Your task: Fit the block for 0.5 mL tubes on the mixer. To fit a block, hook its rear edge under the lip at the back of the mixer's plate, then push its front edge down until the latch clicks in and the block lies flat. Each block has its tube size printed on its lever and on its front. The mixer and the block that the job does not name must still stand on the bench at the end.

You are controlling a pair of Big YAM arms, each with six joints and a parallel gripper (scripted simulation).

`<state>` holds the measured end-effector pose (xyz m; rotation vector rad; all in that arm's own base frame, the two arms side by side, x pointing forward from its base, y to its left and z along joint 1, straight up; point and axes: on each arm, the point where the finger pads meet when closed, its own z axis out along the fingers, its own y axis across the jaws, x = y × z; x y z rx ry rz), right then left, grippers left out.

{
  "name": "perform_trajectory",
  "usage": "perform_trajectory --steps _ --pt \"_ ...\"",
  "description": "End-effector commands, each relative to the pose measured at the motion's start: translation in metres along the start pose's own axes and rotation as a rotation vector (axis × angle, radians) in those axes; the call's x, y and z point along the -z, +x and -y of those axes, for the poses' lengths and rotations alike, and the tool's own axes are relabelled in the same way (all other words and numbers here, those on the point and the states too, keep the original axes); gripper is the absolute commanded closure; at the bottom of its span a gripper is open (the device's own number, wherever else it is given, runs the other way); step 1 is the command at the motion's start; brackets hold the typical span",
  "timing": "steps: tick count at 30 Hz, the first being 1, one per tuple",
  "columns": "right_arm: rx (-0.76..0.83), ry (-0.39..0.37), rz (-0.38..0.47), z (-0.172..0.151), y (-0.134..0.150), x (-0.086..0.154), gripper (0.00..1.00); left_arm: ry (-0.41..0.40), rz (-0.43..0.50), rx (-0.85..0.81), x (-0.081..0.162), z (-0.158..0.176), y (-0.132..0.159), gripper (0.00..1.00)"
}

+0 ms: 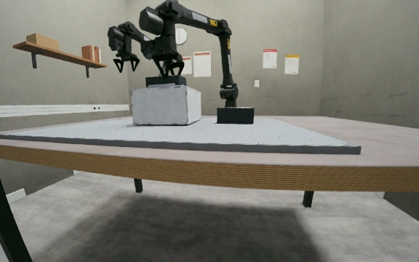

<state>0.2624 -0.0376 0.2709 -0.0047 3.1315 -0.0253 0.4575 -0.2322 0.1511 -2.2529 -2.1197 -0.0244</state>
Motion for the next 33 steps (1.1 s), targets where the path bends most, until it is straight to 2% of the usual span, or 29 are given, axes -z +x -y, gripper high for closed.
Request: perform_trajectory --steps 1,14,15,16,17,22,27,33 --pt "-0.011 0.001 0.013 0.002 -0.002 0.008 0.0 -0.068 0.042 0.002 0.023 -0.01 -0.012 0.0" --pt "-0.011 -0.004 -0.022 0.001 0.006 -0.005 0.0 -0.068 0.042 0.002 0.023 -0.01 -0.012 0.0" --pt "-0.011 -0.003 -0.021 0.001 0.006 -0.005 0.0 0.031 0.0 0.048 0.011 -0.024 0.019 0.0" --pt "-0.011 -0.003 -0.016 0.001 0.005 -0.003 0.0 -0.042 0.028 0.035 0.022 -0.026 -0.001 0.0" --pt "-0.011 -0.002 -0.011 0.001 0.004 -0.001 0.0 -0.013 0.015 0.042 0.021 -0.025 -0.001 0.0" --pt "-0.011 0.0 0.001 0.001 0.001 0.004 0.0 -0.019 0.007 0.016 0.019 -0.022 -0.007 0.0" --pt "-0.012 0.002 0.021 0.002 -0.003 0.011 0.0 0.014 0.007 0.002 0.015 -0.015 -0.012 0.0" --pt "-0.012 0.006 0.045 0.003 -0.007 0.021 0.0 0.02 -0.005 0.018 0.016 -0.019 -0.002 0.0"
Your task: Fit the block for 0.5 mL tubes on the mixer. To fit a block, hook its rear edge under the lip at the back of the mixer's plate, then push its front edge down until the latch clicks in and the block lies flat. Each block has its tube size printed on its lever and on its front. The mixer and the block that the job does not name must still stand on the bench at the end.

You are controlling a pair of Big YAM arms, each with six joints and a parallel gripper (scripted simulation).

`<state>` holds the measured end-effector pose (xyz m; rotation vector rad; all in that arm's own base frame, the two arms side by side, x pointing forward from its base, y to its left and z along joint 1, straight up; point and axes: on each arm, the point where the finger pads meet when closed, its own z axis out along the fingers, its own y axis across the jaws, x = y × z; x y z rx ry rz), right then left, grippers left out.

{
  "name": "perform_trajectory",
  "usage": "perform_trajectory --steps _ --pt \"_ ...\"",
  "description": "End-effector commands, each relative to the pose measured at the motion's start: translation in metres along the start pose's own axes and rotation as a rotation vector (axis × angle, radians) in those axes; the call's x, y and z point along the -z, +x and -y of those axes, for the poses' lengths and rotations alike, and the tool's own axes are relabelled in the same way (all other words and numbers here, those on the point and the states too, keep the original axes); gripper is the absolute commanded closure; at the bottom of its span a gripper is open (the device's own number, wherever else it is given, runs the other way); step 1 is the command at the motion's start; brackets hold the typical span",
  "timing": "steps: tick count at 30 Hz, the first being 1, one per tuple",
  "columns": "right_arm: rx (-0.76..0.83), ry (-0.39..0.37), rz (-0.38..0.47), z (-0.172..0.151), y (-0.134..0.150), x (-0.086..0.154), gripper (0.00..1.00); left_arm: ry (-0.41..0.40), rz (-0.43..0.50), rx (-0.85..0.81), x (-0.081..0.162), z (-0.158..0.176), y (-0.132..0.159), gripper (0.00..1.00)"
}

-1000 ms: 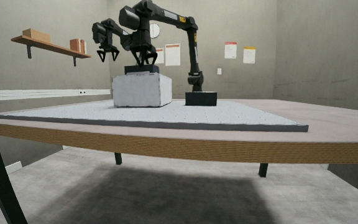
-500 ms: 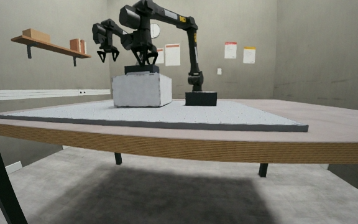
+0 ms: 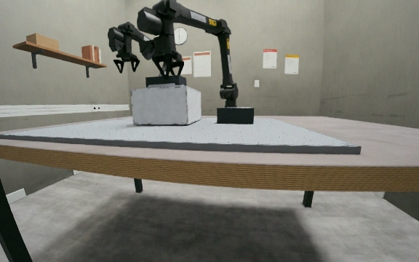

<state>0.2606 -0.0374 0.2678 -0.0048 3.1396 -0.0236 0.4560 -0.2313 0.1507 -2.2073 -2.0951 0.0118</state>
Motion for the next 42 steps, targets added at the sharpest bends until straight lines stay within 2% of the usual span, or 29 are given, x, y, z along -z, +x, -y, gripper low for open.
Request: perform_trajectory --steps 1,22,26,33,42 --pt "-0.013 0.007 0.057 0.003 -0.01 0.026 0.0 -0.029 0.012 0.015 0.018 -0.021 -0.001 0.0" --pt "-0.013 0.01 0.076 0.004 -0.012 0.033 0.0 -0.049 0.021 -0.011 0.025 -0.001 -0.003 0.0" --pt "-0.013 0.011 0.08 0.004 -0.013 0.035 0.0 -0.002 0.001 -0.002 0.009 0.002 0.006 0.0" --pt "-0.014 0.011 0.079 0.004 -0.012 0.034 0.0 0.033 -0.013 0.002 -0.006 0.002 0.009 0.0" --pt "-0.013 0.007 0.051 0.003 -0.007 0.023 0.0 0.027 -0.012 -0.01 -0.004 0.001 0.007 0.0"
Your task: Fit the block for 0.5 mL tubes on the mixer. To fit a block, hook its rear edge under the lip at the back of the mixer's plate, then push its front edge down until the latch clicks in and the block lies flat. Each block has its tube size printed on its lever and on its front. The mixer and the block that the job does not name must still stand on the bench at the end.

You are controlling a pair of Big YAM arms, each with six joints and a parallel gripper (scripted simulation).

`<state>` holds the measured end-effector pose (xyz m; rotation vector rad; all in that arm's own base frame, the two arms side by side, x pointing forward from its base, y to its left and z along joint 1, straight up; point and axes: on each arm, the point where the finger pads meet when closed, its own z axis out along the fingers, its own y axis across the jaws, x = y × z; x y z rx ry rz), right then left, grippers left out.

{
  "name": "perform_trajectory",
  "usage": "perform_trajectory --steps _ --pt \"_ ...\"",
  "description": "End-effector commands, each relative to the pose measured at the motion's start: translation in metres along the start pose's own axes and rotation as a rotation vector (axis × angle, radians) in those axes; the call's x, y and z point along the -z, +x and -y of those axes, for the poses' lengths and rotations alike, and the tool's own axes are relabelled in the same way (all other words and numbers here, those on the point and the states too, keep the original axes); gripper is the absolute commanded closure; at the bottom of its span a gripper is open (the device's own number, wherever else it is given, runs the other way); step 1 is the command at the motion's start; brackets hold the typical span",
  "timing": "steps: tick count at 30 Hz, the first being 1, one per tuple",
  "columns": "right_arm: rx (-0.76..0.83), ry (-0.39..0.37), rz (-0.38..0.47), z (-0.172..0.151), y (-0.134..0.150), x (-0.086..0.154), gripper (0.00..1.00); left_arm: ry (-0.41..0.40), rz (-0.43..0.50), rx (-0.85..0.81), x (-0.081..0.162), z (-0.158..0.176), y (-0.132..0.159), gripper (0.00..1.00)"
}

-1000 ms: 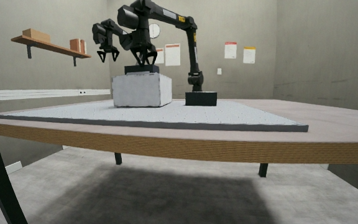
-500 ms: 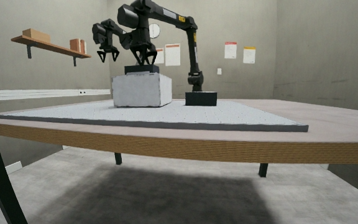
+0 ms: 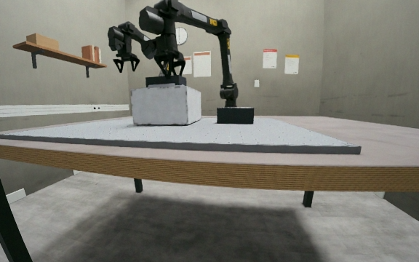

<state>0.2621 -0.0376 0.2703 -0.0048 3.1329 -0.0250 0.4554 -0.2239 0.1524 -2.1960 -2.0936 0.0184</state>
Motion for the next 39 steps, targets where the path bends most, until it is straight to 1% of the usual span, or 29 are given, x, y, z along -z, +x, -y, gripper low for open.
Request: perform_trajectory --steps 1,10,12,18,21,22,25,29,31,35,39 --pt "-0.013 0.006 0.041 0.003 -0.005 0.019 0.0 0.014 -0.007 -0.014 -0.004 -0.001 0.0 0.0" --pt "-0.013 0.001 0.006 0.002 0.003 0.005 0.0 -0.004 0.001 0.003 0.008 0.004 0.013 0.0" --pt "-0.013 0.0 -0.002 0.002 0.005 0.002 0.0 -0.021 0.007 0.006 0.015 0.003 0.01 0.0" --pt "-0.013 -0.002 -0.017 0.001 0.008 -0.003 0.0 -0.037 0.013 -0.01 0.023 0.002 0.004 0.0" --pt "-0.013 -0.001 -0.006 0.001 0.006 0.001 0.0 -0.027 0.009 -0.005 0.017 0.001 0.011 0.0" --pt "-0.013 0.0 -0.002 0.002 0.005 0.003 0.0 -0.025 0.009 -0.002 0.019 -0.001 0.012 0.0" --pt "-0.013 0.002 0.01 0.002 0.003 0.007 0.0 -0.025 0.009 0.0 0.025 -0.005 0.012 0.0" --pt "-0.014 0.004 0.026 0.003 0.0 0.013 0.0 -0.044 0.017 0.009 0.043 -0.008 0.011 0.0" --pt "-0.014 0.004 0.026 0.003 0.0 0.013 0.0 -0.044 0.017 0.009 0.043 -0.008 0.011 0.0" --pt "-0.014 0.006 0.042 0.003 -0.003 0.02 0.0 -0.062 0.025 0.009 0.062 -0.005 0.004 0.0" --pt "-0.014 0.008 0.052 0.004 -0.005 0.024 0.0 -0.08 0.033 0.0 0.063 -0.009 0.0 0.0"
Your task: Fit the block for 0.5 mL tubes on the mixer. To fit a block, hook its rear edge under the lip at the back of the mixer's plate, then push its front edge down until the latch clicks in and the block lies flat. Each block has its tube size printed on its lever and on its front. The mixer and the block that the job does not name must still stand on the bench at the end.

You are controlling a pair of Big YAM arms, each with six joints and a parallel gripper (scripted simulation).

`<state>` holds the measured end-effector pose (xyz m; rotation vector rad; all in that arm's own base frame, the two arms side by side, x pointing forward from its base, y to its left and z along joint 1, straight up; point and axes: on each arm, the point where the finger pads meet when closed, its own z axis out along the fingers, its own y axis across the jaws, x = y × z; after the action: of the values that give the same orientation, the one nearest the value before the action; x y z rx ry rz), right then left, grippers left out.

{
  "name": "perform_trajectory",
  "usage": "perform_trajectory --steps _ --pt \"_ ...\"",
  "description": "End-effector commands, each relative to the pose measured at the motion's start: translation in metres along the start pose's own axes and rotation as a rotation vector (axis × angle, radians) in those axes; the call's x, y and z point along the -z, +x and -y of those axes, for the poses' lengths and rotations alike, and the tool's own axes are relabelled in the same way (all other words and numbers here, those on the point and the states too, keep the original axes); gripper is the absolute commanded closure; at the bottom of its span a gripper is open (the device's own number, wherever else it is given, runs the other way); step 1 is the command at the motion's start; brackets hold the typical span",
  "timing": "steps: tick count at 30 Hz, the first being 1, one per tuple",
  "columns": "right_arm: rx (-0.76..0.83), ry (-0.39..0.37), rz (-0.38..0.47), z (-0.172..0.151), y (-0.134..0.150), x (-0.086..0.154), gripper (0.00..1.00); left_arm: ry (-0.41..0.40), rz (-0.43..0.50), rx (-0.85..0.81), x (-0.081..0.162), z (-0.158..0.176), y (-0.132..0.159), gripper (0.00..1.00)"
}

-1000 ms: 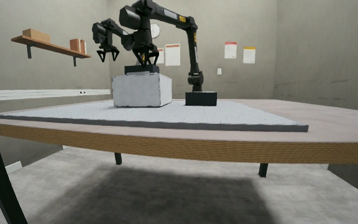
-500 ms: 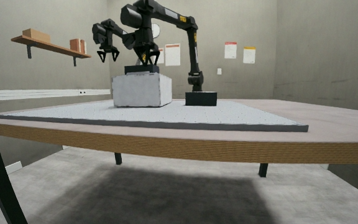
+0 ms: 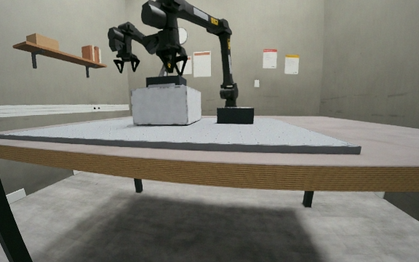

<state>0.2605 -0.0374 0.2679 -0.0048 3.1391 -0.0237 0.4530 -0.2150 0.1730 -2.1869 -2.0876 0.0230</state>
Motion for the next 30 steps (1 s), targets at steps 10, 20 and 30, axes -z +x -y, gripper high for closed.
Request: perform_trajectory --steps 10,20,30 --pt "-0.015 0.01 0.065 0.004 -0.008 0.029 0.0 -0.057 0.025 -0.008 0.017 -0.019 -0.007 0.0" --pt "-0.015 0.011 0.074 0.005 -0.01 0.033 0.0 0.003 0.001 -0.015 -0.004 -0.006 -0.005 0.0" --pt "-0.015 0.012 0.081 0.005 -0.012 0.036 0.0 -0.012 0.007 -0.021 0.018 -0.002 -0.008 0.0"
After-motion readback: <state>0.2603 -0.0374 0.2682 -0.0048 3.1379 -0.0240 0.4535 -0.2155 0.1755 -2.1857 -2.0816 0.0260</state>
